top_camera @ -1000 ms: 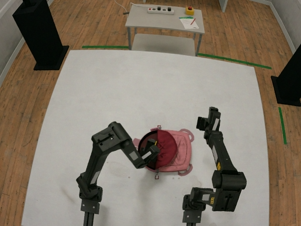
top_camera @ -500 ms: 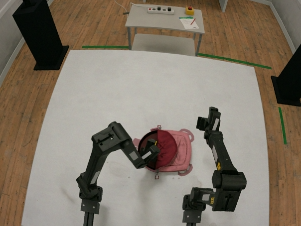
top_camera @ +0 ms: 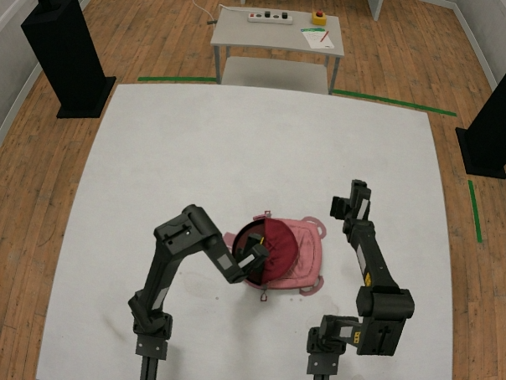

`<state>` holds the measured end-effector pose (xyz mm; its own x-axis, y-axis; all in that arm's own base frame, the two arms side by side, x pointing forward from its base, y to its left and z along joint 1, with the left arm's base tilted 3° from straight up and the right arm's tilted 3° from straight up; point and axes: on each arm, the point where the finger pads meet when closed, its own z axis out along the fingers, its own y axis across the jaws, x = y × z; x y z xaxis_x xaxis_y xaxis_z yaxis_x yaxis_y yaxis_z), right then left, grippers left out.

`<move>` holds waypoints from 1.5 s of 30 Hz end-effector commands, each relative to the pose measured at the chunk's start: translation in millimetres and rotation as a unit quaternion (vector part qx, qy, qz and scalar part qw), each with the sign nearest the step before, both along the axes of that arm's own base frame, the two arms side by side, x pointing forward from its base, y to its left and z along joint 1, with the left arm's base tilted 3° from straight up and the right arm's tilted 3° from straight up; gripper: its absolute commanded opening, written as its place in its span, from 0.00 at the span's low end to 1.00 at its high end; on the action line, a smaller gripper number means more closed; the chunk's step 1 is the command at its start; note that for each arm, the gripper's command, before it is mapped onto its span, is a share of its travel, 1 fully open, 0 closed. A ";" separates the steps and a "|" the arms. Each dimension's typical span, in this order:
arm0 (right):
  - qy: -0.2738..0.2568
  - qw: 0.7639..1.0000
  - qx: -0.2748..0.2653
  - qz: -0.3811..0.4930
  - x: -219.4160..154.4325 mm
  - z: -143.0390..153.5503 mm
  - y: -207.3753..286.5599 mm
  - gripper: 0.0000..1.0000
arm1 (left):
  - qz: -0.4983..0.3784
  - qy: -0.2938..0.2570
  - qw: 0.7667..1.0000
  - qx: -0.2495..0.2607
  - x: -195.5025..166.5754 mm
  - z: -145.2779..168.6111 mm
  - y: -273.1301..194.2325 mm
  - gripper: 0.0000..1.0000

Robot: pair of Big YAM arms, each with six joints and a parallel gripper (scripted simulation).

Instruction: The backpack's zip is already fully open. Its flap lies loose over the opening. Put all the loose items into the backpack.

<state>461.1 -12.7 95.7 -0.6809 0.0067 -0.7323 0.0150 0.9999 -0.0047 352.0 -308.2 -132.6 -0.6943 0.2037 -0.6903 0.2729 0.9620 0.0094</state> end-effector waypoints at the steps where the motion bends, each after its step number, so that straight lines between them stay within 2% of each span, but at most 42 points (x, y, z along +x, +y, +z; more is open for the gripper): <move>1: -0.025 1.000 -0.001 0.002 15.7 21.4 0.5 0.90 | -0.001 -0.008 1.000 -0.008 5.1 5.8 -6.9 0.12; 6: -0.025 1.000 -0.001 0.002 15.7 21.4 0.5 0.90 | -0.001 -0.008 1.000 -0.008 5.1 5.8 -6.9 0.12; 7: -0.025 1.000 -0.001 0.002 15.7 21.4 0.5 0.90 | -0.001 -0.008 1.000 -0.008 5.1 5.8 -6.9 0.19; 13: -0.025 1.000 -0.001 0.002 15.7 21.4 0.5 0.90 | -0.001 -0.008 1.000 -0.008 5.1 5.8 -6.9 0.19; 14: -0.025 1.000 -0.001 0.002 15.7 21.4 0.5 0.90 | -0.001 -0.008 1.000 -0.008 5.1 5.8 -6.9 0.26; 18: -0.025 1.000 -0.001 0.002 15.7 21.4 0.5 0.90 | -0.001 -0.008 1.000 -0.008 5.1 5.8 -6.9 0.26; 19: -0.025 1.000 -0.001 0.002 15.7 21.4 0.5 0.90 | -0.001 -0.008 1.000 -0.008 5.1 5.8 -6.9 0.33; 45: -0.025 1.000 -0.001 0.002 15.7 21.4 0.5 0.90 | 0.002 -0.006 1.000 -0.009 0.7 39.9 -4.2 0.33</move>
<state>461.1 -12.7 95.7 -0.6809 0.0067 -0.7323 0.0150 0.9999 -0.0047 351.2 -309.6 -106.8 -0.6895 0.2045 -0.6948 0.2777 0.9606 0.0072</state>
